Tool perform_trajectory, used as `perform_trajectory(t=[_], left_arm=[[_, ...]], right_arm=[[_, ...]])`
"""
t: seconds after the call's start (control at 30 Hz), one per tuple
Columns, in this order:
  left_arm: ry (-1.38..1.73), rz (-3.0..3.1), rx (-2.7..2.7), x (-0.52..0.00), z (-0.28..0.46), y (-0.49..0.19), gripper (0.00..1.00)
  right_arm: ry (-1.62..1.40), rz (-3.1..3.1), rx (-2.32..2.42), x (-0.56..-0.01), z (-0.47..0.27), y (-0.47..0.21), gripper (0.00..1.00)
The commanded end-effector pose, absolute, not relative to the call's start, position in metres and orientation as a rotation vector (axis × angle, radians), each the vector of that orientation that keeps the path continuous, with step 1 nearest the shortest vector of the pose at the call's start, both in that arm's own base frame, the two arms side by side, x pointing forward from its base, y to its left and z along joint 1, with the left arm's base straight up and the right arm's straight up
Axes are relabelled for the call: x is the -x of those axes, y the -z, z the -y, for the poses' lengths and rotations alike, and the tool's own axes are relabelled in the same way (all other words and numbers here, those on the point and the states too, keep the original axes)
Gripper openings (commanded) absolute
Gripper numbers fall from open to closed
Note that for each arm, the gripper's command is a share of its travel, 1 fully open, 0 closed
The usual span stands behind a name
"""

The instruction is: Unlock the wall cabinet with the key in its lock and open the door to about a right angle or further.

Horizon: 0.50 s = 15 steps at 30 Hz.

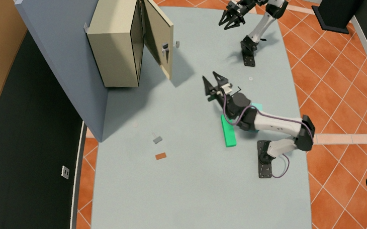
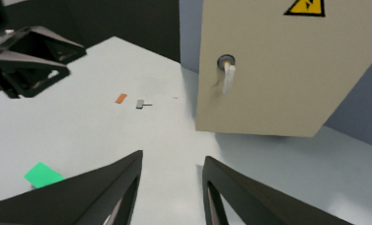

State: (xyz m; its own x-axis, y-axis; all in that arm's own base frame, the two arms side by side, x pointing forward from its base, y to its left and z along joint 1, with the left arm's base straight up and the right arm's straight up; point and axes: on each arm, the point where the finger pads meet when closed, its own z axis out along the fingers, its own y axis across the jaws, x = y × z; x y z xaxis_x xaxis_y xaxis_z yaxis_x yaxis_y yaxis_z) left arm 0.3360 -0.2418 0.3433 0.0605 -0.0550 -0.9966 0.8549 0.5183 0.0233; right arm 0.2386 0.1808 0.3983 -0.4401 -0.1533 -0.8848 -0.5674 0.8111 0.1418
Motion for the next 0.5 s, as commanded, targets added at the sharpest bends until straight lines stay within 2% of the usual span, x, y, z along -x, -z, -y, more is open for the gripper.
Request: perform_trajectory(t=[0.0, 0.47], left_arm=[[0.868, -1.234, -0.858, -0.358, 0.259, -0.344, 0.51], [1.013, -1.289, -1.016, -0.446, 0.306, -0.272, 0.51]], right_arm=[[-0.527, -1.975, 0.518, -0.241, -0.179, -0.402, 0.38], [-0.528, -1.973, 0.517, -0.241, -0.179, -0.403, 0.38]])
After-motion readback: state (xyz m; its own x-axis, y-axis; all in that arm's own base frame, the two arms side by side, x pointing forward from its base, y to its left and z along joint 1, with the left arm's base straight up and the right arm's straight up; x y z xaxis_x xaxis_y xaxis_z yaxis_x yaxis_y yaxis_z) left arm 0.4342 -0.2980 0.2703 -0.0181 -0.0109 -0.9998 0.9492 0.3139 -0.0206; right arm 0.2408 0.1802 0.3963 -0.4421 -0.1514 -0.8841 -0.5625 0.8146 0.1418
